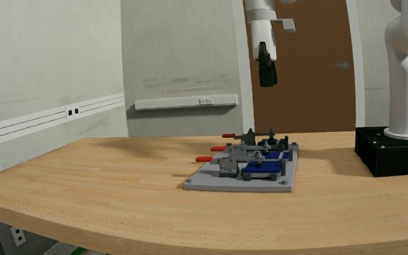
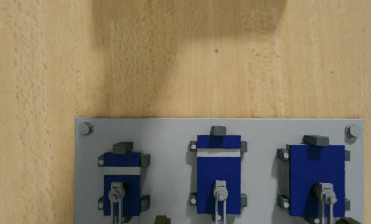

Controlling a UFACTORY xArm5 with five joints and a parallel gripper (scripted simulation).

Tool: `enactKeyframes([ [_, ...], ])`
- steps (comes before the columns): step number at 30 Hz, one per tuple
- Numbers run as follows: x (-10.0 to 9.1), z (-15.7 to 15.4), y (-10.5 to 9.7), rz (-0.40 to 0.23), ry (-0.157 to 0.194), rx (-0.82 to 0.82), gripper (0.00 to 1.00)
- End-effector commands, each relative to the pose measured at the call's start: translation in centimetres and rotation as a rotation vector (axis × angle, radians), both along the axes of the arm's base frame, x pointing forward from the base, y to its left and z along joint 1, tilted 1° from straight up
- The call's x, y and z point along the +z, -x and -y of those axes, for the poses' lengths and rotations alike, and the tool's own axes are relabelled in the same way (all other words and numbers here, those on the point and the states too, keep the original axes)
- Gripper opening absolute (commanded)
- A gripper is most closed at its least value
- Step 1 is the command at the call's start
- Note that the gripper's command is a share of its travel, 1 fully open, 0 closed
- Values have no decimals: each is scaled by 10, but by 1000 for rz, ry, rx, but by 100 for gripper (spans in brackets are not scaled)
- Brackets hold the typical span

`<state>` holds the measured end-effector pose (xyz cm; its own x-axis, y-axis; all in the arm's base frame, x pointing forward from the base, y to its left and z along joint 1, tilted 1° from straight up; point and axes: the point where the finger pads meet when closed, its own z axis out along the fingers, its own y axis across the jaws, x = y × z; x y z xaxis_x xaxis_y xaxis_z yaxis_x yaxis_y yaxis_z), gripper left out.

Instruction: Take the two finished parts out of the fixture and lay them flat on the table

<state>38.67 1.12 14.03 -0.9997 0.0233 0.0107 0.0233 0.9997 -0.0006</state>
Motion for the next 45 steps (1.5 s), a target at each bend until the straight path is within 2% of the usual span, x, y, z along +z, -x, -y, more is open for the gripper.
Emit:
enactKeyframes([
  [1, 2, 0, -1, 5, 0, 0, 100],
  [13, 2, 0, -1, 5, 0, 0, 100],
  [14, 2, 0, -1, 5, 0, 0, 48],
  [45, 2, 0, -1, 5, 0, 0, 48],
])
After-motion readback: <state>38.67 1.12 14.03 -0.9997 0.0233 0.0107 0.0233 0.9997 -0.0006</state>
